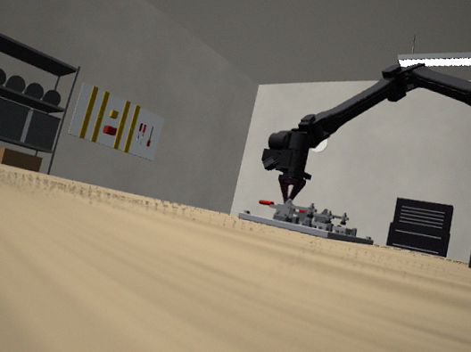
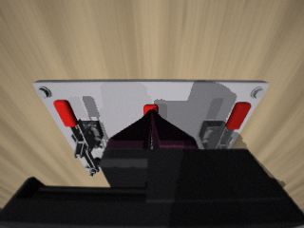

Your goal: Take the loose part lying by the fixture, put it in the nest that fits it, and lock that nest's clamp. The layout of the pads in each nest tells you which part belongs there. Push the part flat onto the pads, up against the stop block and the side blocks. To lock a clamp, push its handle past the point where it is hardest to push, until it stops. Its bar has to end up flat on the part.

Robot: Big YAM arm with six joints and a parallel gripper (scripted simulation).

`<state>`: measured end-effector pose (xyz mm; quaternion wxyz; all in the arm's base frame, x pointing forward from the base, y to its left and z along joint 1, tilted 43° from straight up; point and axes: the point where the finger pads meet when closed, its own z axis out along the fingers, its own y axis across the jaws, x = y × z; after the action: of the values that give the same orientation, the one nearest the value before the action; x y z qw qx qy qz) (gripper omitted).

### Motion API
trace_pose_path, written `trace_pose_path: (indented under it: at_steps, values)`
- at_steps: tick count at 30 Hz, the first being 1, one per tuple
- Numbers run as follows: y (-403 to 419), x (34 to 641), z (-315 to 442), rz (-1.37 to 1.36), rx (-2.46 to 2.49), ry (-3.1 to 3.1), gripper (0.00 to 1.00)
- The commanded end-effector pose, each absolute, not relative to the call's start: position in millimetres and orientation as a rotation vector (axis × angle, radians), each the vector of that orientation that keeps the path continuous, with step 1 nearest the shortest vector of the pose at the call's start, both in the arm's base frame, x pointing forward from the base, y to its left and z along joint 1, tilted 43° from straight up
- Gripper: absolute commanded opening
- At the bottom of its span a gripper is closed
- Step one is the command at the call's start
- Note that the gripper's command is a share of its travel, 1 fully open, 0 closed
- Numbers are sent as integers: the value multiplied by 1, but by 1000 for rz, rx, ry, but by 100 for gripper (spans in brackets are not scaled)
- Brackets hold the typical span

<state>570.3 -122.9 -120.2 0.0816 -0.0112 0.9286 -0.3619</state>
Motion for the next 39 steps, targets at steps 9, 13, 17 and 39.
trace_pose_path:
  at_steps: [9, 13, 17, 39]
  values:
    - [-137, 569, -132, -1087, -13, 2791, 0]
    - [-137, 569, -132, -1087, -13, 2791, 0]
    - [-138, 570, -132, -1086, -13, 2787, 0]
    - [-139, 572, -133, -1086, -10, 2788, 0]
